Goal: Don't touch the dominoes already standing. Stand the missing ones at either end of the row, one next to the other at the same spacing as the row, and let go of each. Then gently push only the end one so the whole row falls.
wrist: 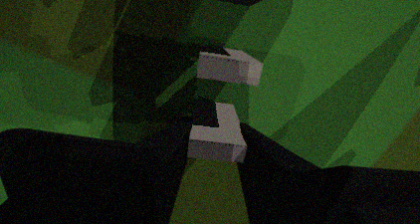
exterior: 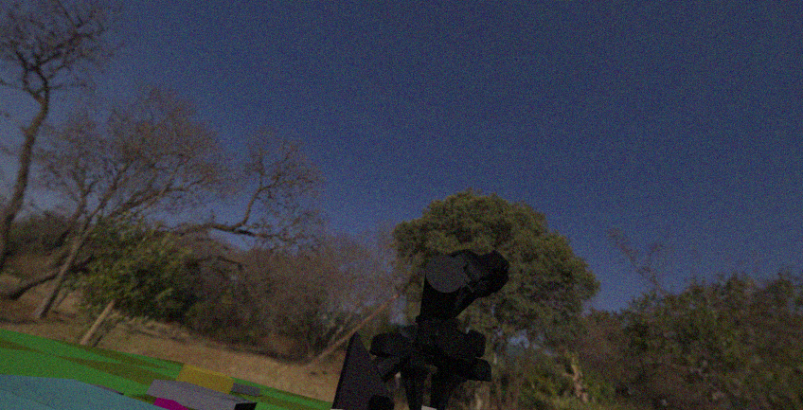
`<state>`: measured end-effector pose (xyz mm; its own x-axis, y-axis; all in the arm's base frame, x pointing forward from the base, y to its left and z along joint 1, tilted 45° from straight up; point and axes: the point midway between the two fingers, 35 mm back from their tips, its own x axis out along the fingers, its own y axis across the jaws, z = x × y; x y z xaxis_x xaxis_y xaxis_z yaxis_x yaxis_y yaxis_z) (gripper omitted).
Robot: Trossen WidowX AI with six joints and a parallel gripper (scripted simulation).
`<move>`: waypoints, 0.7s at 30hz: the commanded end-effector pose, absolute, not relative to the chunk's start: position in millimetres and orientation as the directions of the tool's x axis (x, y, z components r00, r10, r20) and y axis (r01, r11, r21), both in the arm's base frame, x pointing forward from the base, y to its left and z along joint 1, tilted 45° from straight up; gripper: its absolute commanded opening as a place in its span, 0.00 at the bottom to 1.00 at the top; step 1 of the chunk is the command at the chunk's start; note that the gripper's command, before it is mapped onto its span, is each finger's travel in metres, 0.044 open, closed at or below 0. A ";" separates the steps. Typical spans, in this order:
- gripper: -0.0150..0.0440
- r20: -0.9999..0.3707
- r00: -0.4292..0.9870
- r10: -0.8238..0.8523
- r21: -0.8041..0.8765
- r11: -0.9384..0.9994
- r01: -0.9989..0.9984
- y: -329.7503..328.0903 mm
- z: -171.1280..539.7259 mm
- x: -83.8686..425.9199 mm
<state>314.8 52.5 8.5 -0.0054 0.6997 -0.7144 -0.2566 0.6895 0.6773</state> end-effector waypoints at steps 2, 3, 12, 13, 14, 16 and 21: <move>0.52 -0.712 -0.004 0.702 0.680 0.689 -0.251 53.0 8.5 314.9; 0.57 -0.712 -0.004 0.702 0.680 0.689 -0.251 53.0 8.5 314.9; 0.97 -0.712 -0.004 0.702 0.680 0.689 -0.251 53.0 8.5 314.9; 1.00 -0.712 -0.004 0.702 0.680 0.689 -0.251 53.0 8.5 314.9; 1.00 -0.712 -0.004 0.702 0.680 0.689 -0.251 53.0 8.5 314.9; 1.00 -0.713 -0.004 0.701 0.679 0.689 -0.251 51.1 10.1 315.5; 1.00 -0.721 -0.003 0.693 0.671 0.697 -0.253 -0.6 57.4 322.8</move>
